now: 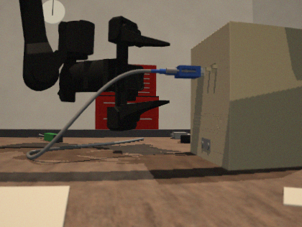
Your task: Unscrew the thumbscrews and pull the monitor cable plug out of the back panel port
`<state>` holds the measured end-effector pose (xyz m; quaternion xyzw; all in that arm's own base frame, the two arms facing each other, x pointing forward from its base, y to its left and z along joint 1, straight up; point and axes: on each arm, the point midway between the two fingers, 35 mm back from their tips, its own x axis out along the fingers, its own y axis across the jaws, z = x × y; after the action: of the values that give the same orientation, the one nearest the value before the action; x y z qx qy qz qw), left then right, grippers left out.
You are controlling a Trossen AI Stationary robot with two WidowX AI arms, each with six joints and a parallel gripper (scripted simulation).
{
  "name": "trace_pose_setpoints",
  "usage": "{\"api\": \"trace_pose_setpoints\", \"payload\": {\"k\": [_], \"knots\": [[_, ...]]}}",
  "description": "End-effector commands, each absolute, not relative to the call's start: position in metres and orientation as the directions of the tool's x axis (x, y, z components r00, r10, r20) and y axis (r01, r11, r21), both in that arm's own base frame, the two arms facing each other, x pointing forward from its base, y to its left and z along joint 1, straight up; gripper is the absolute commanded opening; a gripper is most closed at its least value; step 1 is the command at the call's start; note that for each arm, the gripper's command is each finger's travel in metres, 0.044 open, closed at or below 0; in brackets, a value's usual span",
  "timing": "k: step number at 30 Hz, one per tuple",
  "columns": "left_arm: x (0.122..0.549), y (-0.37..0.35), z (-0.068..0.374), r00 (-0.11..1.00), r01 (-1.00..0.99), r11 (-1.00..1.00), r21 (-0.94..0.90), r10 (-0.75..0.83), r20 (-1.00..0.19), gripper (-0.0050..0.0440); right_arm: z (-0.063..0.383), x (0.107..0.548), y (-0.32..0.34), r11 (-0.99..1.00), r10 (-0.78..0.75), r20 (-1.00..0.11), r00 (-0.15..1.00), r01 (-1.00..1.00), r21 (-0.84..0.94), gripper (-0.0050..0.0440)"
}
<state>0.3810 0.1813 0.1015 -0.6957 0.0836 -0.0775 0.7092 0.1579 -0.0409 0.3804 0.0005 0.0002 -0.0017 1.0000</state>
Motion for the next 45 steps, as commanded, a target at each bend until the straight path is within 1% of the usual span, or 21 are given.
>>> {"api": "trace_pose_setpoints", "payload": {"k": [1, 5, 9, 10, 15, 17, 18, 19, 25, 29, 32, 34, 45], "knots": [[0.382, 0.183, 0.109, 0.975, 0.01, 0.031, -0.999, -0.223, 0.003, 0.044, 0.384, 0.158, -0.039, 1.0, 0.0, 0.001, 1.0, 0.0, -0.006, 0.044], [0.384, 0.184, 0.11, 0.977, -0.001, 0.064, -0.998, -0.213, -0.014, 0.044, 0.384, 0.158, -0.039, 1.0, 0.0, 0.001, 1.0, 0.0, -0.006, 0.044], [0.389, 0.187, 0.114, 0.98, -0.043, 0.18, -0.983, -0.184, -0.077, 0.044, 0.384, 0.158, -0.039, 1.0, 0.0, 0.001, 1.0, 0.0, -0.006, 0.044], [0.39, 0.188, 0.119, 0.982, -0.039, 0.239, -0.97, -0.173, -0.082, 0.044, 0.384, 0.158, -0.039, 1.0, 0.0, 0.001, 1.0, 0.0, -0.006, 0.044], [0.392, 0.188, 0.124, 0.978, -0.085, 0.367, -0.926, -0.146, -0.148, 0.044, 0.384, 0.158, -0.039, 1.0, 0.0, 0.001, 1.0, 0.0, -0.006, 0.044], [0.392, 0.188, 0.124, 0.978, -0.085, 0.367, -0.926, -0.146, -0.148, 0.044, 0.384, 0.158, -0.039, 1.0, 0.0, 0.001, 1.0, 0.0, -0.006, 0.044], [0.39, 0.186, 0.118, 0.971, -0.125, 0.364, -0.923, -0.147, -0.189, 0.044, 0.384, 0.158, -0.039, 1.0, 0.0, 0.001, 1.0, 0.0, -0.006, 0.044], [0.391, 0.186, 0.123, 0.97, -0.126, 0.416, -0.901, -0.137, -0.199, 0.044, 0.384, 0.158, -0.039, 1.0, 0.0, 0.001, 1.0, 0.0, -0.006, 0.044], [0.385, 0.181, 0.121, 0.947, -0.193, 0.522, -0.831, -0.124, -0.298, 0.044, 0.384, 0.158, -0.039, 1.0, 0.0, 0.001, 1.0, 0.0, -0.006, 0.044], [0.384, 0.18, 0.122, 0.942, -0.201, 0.544, -0.815, -0.122, -0.314, 0.044, 0.384, 0.158, -0.039, 1.0, 0.0, 0.001, 1.0, 0.0, -0.006, 0.044], [0.384, 0.18, 0.122, 0.942, -0.201, 0.544, -0.815, -0.122, -0.314, 0.0368, 0.384, 0.158, -0.039, 1.0, 0.0, 0.001, 1.0, 0.0, -0.006, 0.044], [0.384, 0.18, 0.122, 0.942, -0.201, 0.544, -0.815, -0.122, -0.314, 0.0368, 0.384, 0.158, -0.039, 1.0, 0.0, 0.001, 1.0, 0.0, -0.006, 0.044], [0.384, 0.18, 0.122, 0.942, -0.201, 0.544, -0.815, -0.122, -0.314, 0.0104, 0.384, 0.158, -0.039, 1.0, 0.0, 0.001, 1.0, 0.0, -0.006, 0.044]]}}
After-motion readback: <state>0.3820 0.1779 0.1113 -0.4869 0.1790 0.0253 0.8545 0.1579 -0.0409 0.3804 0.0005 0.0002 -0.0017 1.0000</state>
